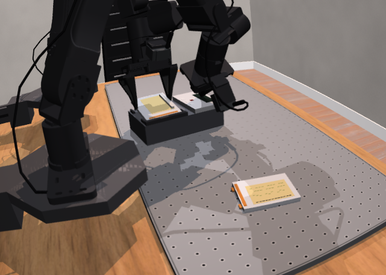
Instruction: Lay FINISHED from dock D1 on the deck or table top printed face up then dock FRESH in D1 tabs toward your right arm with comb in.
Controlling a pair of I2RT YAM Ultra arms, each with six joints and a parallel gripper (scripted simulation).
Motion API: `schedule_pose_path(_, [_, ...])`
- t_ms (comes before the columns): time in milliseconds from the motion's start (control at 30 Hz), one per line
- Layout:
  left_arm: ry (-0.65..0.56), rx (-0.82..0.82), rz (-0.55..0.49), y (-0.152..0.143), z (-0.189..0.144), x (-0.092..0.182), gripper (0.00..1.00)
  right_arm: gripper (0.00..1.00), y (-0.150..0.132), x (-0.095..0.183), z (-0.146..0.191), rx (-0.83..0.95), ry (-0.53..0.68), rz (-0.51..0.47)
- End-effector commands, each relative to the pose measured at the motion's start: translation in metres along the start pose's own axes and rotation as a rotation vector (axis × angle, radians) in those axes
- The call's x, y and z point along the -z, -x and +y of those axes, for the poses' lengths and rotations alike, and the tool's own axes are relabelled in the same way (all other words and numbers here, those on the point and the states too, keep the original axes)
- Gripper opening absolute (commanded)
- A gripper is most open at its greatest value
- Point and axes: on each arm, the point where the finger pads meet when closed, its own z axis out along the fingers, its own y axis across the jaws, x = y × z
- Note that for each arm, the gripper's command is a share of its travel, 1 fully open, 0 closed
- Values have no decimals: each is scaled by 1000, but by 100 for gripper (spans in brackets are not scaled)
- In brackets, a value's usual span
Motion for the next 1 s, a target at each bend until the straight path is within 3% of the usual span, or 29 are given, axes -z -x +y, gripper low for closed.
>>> schedule_pose_path(0, [3, -14, -33, 16, 3, 1, 0, 0, 53, -16, -50, -101, -122, -198])
schedule_pose_path(967, [-1, -24, -60, 16, 4, -2, 0, 0, 53, -16, -50, -101, -122, -198])
